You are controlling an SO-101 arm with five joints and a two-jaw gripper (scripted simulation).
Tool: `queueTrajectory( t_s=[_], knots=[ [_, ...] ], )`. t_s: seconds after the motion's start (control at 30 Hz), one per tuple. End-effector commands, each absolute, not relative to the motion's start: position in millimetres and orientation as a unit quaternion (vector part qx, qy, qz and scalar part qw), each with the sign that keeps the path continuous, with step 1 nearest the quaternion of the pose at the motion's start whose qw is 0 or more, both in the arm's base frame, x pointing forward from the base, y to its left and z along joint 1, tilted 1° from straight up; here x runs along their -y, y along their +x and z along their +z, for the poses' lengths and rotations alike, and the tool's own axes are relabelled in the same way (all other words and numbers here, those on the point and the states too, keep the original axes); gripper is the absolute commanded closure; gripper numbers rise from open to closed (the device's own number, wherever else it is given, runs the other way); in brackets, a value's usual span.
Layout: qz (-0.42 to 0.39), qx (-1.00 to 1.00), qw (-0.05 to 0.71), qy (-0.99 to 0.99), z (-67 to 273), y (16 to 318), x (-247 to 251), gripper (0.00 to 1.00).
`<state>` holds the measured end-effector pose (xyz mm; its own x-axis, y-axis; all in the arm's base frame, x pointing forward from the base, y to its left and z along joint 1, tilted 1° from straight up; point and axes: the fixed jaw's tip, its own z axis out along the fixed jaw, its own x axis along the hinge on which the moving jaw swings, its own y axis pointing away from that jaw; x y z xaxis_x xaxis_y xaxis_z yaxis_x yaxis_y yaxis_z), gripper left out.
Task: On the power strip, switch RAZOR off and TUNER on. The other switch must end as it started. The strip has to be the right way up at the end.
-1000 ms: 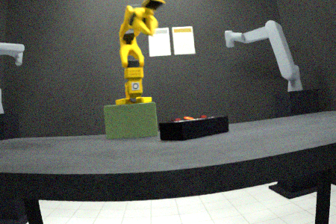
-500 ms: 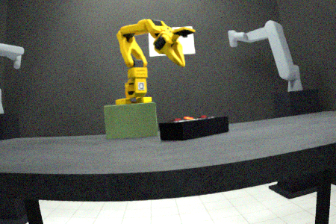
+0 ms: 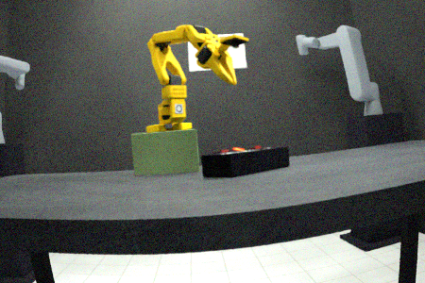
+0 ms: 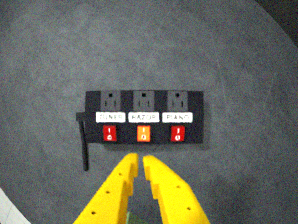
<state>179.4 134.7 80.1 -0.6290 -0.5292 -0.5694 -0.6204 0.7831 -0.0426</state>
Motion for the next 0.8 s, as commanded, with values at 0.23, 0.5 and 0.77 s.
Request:
queueTrajectory(
  t_s=[0.23,0.5,0.77],
  knots=[
    [0.079,-0.902,0.276,-0.322,73,176,-136,1.00],
    [0.079,-0.902,0.276,-0.322,60,178,-137,1.00],
    [0.079,-0.902,0.276,-0.322,39,179,-138,1.00]
  ],
)
